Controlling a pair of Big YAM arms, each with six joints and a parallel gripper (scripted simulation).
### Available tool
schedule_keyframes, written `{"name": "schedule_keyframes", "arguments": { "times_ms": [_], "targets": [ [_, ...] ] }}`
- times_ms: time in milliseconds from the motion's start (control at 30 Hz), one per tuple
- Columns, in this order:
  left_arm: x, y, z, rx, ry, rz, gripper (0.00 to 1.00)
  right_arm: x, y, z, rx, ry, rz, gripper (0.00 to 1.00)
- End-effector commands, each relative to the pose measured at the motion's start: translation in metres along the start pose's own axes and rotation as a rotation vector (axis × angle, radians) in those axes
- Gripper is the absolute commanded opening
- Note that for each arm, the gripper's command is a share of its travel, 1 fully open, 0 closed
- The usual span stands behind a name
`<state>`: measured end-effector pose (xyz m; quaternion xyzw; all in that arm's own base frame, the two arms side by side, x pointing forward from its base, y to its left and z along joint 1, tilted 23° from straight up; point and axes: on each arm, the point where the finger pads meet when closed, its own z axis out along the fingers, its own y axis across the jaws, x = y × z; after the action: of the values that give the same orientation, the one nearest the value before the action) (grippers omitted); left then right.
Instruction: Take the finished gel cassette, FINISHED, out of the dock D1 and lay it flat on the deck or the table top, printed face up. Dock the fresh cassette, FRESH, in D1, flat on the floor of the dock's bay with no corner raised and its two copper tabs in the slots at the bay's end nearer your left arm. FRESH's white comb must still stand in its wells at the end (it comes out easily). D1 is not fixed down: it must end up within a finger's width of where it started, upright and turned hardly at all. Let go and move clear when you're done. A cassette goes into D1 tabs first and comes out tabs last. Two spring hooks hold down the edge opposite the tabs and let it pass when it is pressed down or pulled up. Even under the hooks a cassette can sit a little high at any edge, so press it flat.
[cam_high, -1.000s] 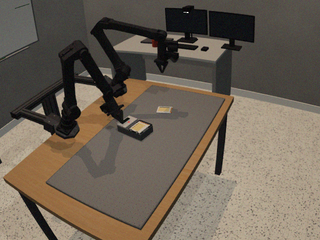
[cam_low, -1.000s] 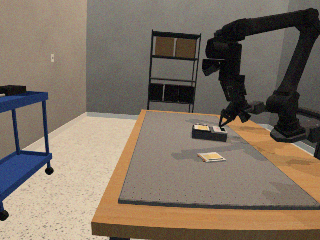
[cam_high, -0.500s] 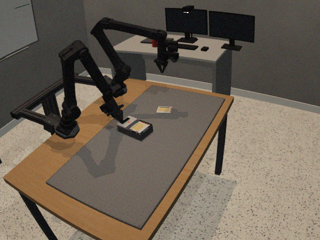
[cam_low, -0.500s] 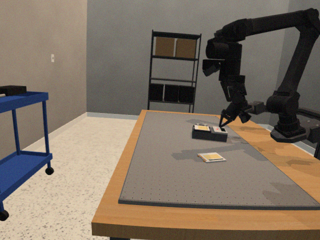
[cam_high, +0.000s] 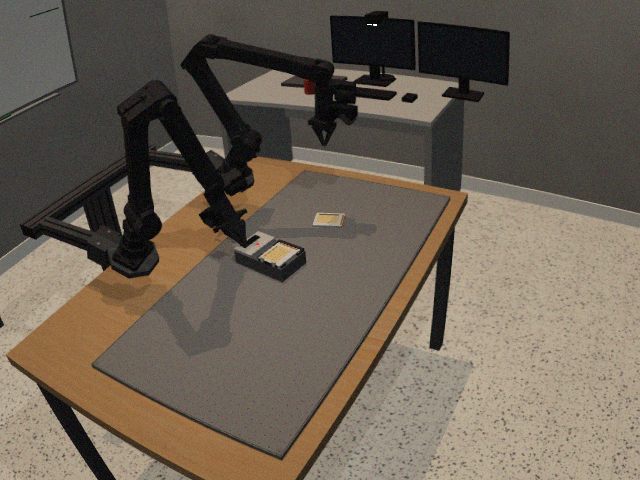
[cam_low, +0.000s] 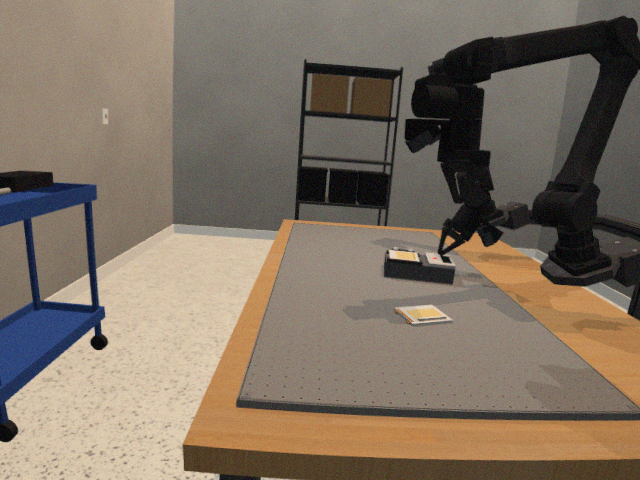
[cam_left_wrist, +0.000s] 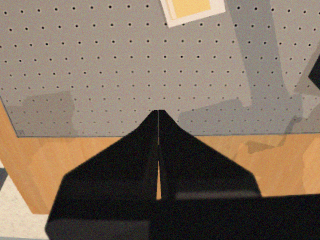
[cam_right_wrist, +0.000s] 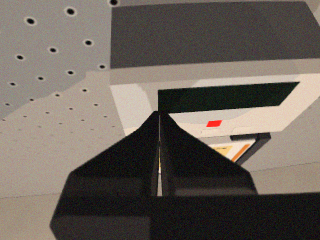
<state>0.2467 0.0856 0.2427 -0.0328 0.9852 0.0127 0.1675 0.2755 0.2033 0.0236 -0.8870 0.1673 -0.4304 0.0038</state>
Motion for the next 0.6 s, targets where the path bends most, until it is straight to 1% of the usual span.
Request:
{"name": "schedule_keyframes", "arguments": {
  "times_ms": [0,567],
  "targets": [
    [-0.0235,0.0035,-0.0210,-0.020,-0.058,0.005,0.00,-0.0280,0.0252,0.0147,-0.051,-0.049,-0.045,0.00],
    [-0.0235,0.0035,-0.0210,-0.020,-0.058,0.005,0.00,-0.0316,0.0299,0.0171,-0.051,-0.049,-0.045,0.00]
  ]
}}
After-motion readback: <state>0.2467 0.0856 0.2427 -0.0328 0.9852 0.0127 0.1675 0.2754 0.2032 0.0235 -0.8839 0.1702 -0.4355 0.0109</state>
